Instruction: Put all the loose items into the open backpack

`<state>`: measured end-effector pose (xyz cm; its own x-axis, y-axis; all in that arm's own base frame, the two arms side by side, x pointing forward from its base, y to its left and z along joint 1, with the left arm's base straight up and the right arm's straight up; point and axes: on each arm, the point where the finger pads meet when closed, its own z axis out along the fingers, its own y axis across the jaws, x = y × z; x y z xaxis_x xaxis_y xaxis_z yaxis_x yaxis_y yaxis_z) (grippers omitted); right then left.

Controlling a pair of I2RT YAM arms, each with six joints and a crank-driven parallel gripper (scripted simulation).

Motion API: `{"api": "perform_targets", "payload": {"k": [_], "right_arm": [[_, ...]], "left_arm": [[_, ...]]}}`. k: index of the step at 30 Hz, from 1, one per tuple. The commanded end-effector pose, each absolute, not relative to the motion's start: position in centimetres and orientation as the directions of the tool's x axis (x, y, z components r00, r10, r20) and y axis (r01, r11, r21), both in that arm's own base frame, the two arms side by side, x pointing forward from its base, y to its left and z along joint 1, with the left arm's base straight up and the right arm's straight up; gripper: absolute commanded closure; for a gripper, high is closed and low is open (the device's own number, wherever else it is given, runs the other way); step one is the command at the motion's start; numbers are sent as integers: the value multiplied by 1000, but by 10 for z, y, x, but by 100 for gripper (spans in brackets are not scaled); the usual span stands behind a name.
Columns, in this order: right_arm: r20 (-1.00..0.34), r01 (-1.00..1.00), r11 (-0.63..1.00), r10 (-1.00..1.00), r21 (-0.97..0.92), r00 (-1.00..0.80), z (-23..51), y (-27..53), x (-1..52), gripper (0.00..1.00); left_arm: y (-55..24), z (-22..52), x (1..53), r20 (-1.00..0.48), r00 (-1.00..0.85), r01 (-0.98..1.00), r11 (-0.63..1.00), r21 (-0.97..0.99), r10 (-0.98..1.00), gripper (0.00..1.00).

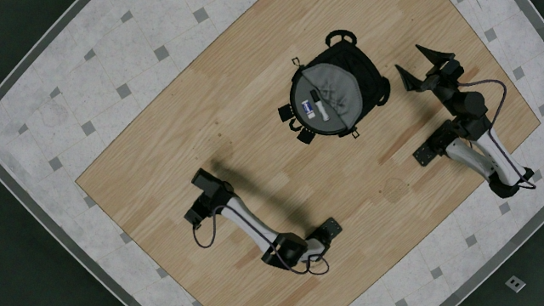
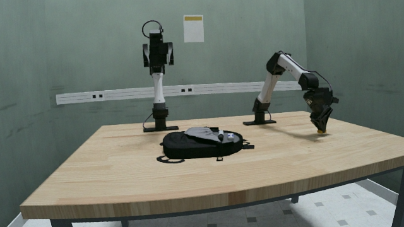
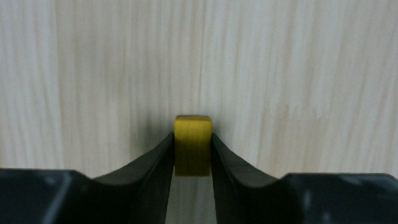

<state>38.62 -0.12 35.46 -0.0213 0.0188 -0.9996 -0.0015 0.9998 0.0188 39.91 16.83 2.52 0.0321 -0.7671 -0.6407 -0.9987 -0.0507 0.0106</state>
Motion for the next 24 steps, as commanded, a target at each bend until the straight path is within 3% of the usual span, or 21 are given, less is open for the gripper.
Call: {"api": "perform_targets", "payload": {"k": [1,24], "right_arm": [[-1000,-3,1000,17,17,-7,360,-1,385,10],[-1000,-3,1000,17,17,-7,360,-1,385,10]], "left_arm": [[167,75,409,-647,77,-997,-50,-60,-759,81],[163,146,395,-645,60,-998,-49,-34,-762,81]]}}
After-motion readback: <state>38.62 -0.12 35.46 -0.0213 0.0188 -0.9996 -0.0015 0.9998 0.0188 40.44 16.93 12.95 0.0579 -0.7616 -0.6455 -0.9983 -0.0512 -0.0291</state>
